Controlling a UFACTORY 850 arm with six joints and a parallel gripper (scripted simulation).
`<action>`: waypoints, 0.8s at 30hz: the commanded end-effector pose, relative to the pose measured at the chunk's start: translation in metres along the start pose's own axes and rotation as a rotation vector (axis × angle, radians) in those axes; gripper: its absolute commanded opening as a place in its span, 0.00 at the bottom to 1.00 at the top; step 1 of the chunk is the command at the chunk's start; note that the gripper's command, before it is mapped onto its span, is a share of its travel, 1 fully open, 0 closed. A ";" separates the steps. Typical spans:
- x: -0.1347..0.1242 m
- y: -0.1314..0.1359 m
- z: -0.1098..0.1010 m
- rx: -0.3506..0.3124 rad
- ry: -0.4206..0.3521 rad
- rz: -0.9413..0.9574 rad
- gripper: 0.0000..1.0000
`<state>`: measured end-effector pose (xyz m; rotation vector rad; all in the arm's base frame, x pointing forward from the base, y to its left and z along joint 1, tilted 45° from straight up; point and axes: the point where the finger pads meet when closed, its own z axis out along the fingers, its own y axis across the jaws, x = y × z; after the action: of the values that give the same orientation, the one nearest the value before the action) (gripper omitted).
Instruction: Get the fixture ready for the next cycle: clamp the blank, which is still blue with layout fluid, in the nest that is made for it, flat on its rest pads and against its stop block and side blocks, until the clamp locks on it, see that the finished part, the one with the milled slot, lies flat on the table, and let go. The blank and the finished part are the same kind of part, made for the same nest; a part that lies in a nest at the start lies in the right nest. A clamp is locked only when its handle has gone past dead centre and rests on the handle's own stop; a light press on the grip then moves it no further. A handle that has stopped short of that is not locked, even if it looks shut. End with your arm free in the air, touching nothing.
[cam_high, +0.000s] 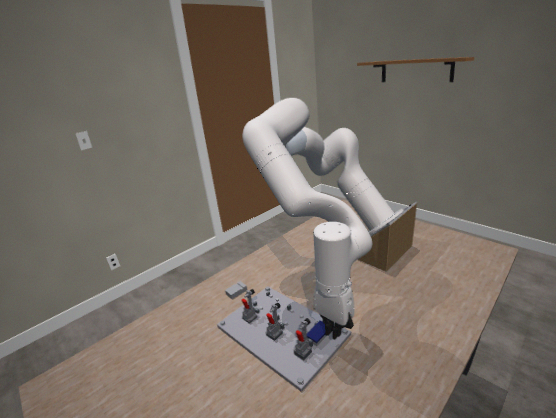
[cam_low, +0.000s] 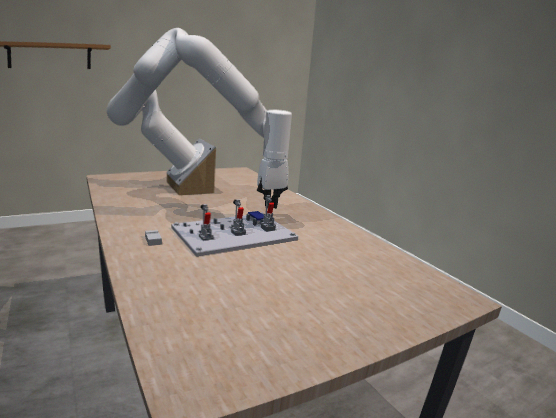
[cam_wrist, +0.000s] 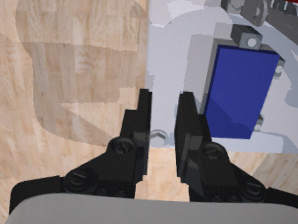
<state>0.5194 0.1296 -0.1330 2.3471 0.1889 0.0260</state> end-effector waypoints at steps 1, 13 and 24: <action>0.001 0.000 -0.005 0.001 0.001 0.001 0.47; 0.001 0.000 -0.103 0.001 0.001 0.001 0.47; 0.001 0.002 -0.134 0.001 0.001 0.001 0.47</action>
<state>0.5102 0.2213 -0.0402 2.3479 0.1889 0.0283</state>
